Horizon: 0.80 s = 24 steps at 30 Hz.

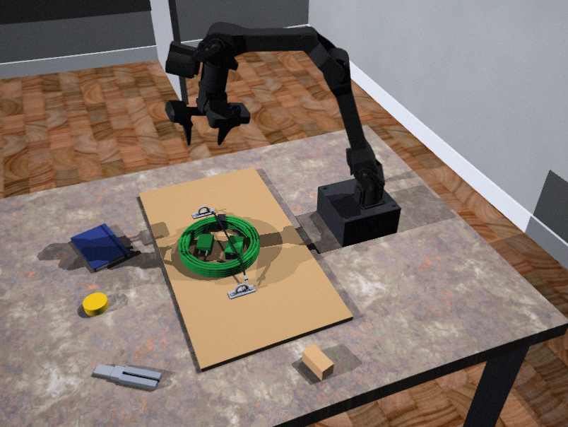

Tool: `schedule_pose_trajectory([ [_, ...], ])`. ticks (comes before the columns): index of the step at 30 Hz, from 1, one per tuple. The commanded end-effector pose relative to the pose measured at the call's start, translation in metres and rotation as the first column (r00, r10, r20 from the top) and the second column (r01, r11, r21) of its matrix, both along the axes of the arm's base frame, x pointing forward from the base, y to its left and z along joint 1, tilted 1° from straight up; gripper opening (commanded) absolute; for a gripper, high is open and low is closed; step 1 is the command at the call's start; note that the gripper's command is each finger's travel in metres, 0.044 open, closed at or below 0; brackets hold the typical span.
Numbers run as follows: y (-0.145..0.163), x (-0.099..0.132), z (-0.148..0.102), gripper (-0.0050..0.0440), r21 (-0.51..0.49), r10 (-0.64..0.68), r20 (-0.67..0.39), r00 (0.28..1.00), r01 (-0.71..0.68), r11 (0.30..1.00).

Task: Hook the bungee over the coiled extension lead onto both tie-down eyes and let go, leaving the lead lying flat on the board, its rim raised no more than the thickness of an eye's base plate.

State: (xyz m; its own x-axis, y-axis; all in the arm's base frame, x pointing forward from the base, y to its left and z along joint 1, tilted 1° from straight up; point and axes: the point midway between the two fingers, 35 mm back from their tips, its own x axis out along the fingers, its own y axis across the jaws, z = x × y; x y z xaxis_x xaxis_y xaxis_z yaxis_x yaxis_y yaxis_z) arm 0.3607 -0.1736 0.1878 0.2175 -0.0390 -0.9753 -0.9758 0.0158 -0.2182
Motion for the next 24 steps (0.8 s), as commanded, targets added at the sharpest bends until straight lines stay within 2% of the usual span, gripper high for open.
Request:
schedule_pose_trajectory([
  [1,0.0005,-0.0009,0.0077,0.0440,-0.011,0.000,0.022,1.000,0.000,1.000],
  [24,-0.0001,0.0002,0.0105,0.0440,-0.015,0.000,0.029,1.000,0.000,1.000],
])
